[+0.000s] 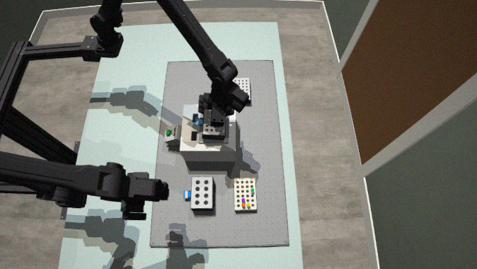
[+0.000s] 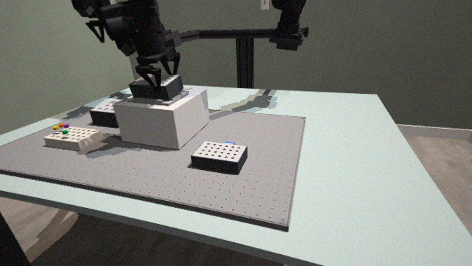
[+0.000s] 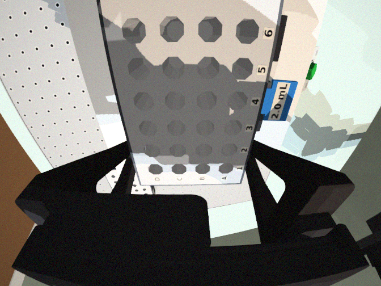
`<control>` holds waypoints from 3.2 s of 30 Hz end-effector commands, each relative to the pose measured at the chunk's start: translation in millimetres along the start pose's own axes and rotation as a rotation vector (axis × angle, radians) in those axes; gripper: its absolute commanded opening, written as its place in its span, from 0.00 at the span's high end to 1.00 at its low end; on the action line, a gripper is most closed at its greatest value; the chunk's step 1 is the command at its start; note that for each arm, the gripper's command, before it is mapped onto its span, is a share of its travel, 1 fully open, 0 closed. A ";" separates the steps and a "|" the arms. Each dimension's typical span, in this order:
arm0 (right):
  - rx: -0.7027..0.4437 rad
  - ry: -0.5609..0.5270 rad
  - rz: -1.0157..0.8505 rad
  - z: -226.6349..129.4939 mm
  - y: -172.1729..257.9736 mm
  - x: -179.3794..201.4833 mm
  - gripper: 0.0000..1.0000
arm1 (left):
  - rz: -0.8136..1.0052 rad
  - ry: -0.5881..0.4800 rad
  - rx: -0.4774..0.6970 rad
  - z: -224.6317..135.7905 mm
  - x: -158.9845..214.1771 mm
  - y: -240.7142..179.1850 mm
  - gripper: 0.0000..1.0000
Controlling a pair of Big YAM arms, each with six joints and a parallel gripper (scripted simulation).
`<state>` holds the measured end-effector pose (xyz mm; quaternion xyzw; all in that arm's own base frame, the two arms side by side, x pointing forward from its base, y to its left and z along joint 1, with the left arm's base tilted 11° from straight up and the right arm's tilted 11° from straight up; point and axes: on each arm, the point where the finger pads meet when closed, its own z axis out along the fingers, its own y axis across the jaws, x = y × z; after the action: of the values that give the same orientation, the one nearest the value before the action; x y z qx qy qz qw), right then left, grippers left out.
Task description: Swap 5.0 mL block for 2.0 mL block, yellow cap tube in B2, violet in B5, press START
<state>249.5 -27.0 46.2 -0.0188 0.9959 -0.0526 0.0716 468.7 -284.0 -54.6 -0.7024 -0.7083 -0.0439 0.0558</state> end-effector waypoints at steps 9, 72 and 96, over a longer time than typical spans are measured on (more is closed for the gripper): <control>-0.002 -0.019 -0.001 -4.2 -1.6 -5.0 0.00 | 0.028 -0.109 -0.136 -80.5 -36.3 34.5 1.00; 0.001 -0.052 0.003 -15.1 -4.3 -22.4 0.00 | 0.020 -0.105 -0.131 -76.4 -32.8 36.0 1.00; -0.002 -0.013 -0.001 -3.5 -1.6 -4.1 0.00 | 0.023 -0.071 -0.081 -52.8 -19.7 15.6 1.00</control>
<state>249.6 -27.0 46.3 -0.0188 0.9959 -0.0526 0.0716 470.3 -285.3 -52.7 -0.7023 -0.7085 -0.0438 0.0530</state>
